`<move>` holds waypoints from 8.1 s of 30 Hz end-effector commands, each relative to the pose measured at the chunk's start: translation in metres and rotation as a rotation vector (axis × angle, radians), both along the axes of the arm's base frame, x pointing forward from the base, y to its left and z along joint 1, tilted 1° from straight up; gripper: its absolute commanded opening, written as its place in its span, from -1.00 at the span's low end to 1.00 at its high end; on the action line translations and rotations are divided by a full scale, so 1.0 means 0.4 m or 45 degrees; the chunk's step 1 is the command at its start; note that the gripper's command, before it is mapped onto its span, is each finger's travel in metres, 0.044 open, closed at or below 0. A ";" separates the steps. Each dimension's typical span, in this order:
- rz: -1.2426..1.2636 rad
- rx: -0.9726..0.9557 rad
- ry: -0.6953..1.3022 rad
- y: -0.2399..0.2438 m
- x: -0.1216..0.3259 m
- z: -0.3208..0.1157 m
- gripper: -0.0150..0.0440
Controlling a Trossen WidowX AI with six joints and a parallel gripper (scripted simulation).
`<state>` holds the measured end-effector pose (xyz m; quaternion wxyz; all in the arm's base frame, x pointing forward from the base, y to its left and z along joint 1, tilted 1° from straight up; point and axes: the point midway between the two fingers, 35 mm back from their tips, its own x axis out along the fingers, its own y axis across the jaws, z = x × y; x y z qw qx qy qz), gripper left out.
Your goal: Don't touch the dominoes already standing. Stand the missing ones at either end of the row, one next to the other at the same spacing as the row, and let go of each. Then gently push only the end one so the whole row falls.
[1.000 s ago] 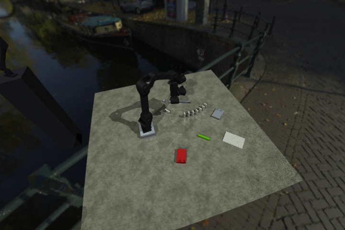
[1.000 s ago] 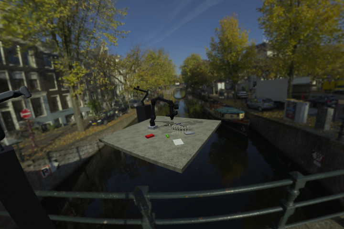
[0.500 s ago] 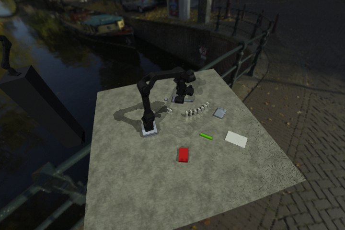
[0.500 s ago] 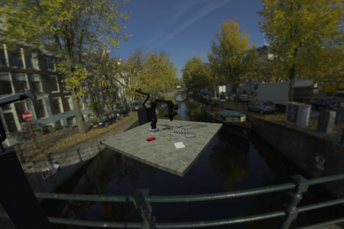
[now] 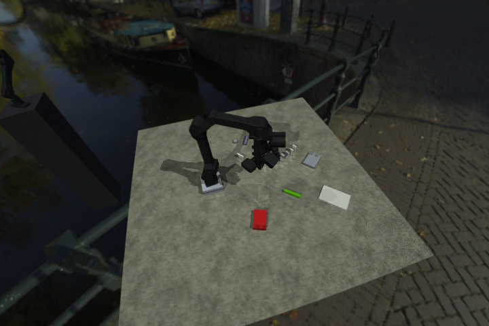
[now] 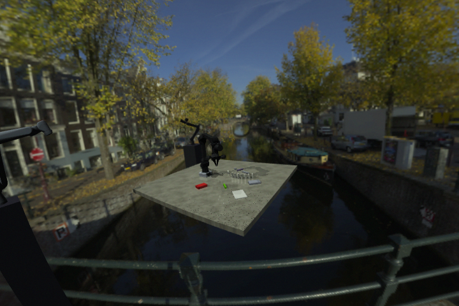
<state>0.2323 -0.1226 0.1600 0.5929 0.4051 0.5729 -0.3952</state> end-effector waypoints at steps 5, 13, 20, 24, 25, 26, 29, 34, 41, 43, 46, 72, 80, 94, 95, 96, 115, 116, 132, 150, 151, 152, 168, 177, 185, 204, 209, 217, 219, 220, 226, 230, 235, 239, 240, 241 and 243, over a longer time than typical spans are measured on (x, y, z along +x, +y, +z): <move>0.035 -0.095 -0.032 -0.024 0.018 -0.026 -0.40; 0.166 -0.312 -0.105 -0.055 0.086 -0.079 -0.40; 0.261 -0.500 -0.166 -0.072 0.140 -0.114 -0.40; 0.307 -0.606 -0.201 -0.078 0.169 -0.129 -0.40; 0.317 -0.632 -0.210 -0.079 0.176 -0.132 -0.40; 0.327 -0.658 -0.219 -0.080 0.182 -0.135 -0.40; 0.355 -0.736 -0.245 -0.081 0.200 -0.144 -0.40; 0.394 -0.854 -0.295 -0.074 0.227 -0.156 -0.40; 0.432 -1.011 -0.365 -0.058 0.254 -0.166 -0.40; 0.438 -1.060 -0.382 -0.054 0.260 -0.167 -0.40; 0.443 -1.131 -0.407 -0.048 0.266 -0.166 -0.40; 0.312 -1.639 -0.594 0.028 0.205 -0.131 -0.40; 0.218 -1.742 -0.635 0.050 0.149 -0.117 -0.40; 0.013 -1.846 -0.680 0.073 0.018 -0.098 -0.40; -0.003 -1.849 -0.682 0.074 0.007 -0.097 -0.40; -0.019 -1.852 -0.683 0.075 -0.003 -0.096 -0.40; -0.075 -1.857 -0.687 0.076 -0.041 -0.094 -0.40; -0.075 -1.857 -0.687 0.076 -0.041 -0.094 -0.40; -0.080 -1.845 -0.680 0.078 -0.019 -0.174 -0.40; -0.089 -1.828 -0.665 0.073 -0.015 -0.283 -0.40; -0.090 -1.827 -0.664 0.072 -0.016 -0.290 -0.40; -0.090 -1.826 -0.663 0.072 -0.016 -0.296 -0.40; -0.099 -1.815 -0.651 0.064 -0.031 -0.370 -0.40; -0.099 -1.815 -0.651 0.064 -0.031 -0.370 -0.22; -0.099 -1.815 -0.651 0.064 -0.031 -0.370 0.49; -0.094 -1.817 -0.643 0.063 -0.030 -0.244 1.00; 0.092 -1.731 -0.477 0.022 0.053 -0.262 1.00; 0.914 -1.317 0.039 -0.040 0.169 -0.323 1.00; 1.116 -1.149 0.131 -0.050 0.171 -0.327 1.00; 1.213 -1.058 0.166 -0.054 0.167 -0.325 1.00; 1.549 -0.731 0.152 -0.069 0.160 -0.271 1.00; 1.684 -0.550 0.144 -0.064 0.123 -0.244 1.00; 1.810 -0.349 0.104 -0.048 0.073 -0.205 1.00; 1.854 -0.259 0.083 -0.036 0.048 -0.187 1.00; 1.866 -0.233 0.075 -0.033 0.041 -0.182 1.00; 1.879 -0.206 0.067 -0.029 0.033 -0.176 1.00; 1.904 -0.148 0.046 -0.020 0.016 -0.162 1.00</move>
